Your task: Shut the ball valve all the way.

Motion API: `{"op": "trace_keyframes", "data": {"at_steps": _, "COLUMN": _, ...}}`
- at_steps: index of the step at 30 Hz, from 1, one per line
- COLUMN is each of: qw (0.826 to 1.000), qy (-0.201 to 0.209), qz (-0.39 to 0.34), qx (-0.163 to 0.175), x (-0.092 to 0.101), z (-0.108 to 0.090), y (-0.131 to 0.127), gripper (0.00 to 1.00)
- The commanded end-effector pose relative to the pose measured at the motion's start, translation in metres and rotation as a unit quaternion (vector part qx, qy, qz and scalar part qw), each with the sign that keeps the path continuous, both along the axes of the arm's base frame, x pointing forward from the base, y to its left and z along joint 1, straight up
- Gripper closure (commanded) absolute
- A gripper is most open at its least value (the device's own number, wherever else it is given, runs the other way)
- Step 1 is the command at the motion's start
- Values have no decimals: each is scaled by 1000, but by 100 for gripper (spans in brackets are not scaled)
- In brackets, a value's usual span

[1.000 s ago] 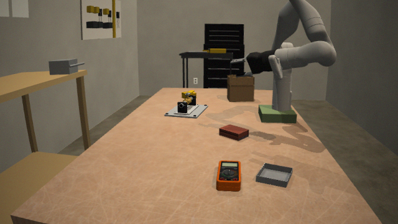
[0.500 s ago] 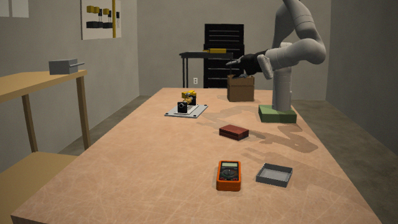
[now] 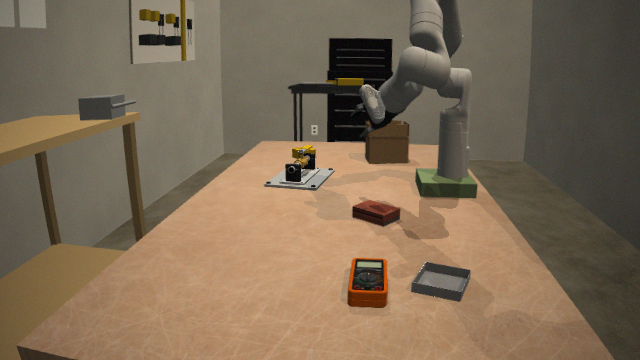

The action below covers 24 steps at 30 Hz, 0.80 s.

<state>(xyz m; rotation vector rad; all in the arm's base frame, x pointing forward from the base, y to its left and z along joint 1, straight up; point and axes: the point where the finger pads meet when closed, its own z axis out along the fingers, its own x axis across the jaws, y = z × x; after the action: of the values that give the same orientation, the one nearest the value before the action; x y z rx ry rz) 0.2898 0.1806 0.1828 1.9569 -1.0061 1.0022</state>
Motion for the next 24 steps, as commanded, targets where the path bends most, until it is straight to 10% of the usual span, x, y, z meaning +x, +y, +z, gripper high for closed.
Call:
{"op": "trace_keyframes", "data": {"at_steps": 1, "qw": 991, "qy": -5, "qz": -118, "qx": 61, "x": 14, "z": -18, "y": -35, "gripper": 0}}
{"op": "trace_keyframes", "data": {"at_steps": 9, "qw": 946, "qy": -38, "qz": -288, "qx": 144, "x": 30, "z": -41, "y": -75, "gripper": 0}}
{"op": "trace_keyframes", "data": {"at_steps": 18, "qw": 837, "qy": -108, "qz": -482, "qx": 235, "x": 61, "z": -61, "y": -119, "gripper": 0}}
{"op": "trace_keyframes", "data": {"at_steps": 20, "qw": 837, "qy": -108, "qz": -482, "qx": 235, "x": 61, "z": -61, "y": -119, "gripper": 0}}
{"op": "trace_keyframes", "data": {"at_steps": 24, "qw": 749, "qy": -161, "qz": -579, "qx": 278, "x": 87, "z": -68, "y": -153, "gripper": 0}}
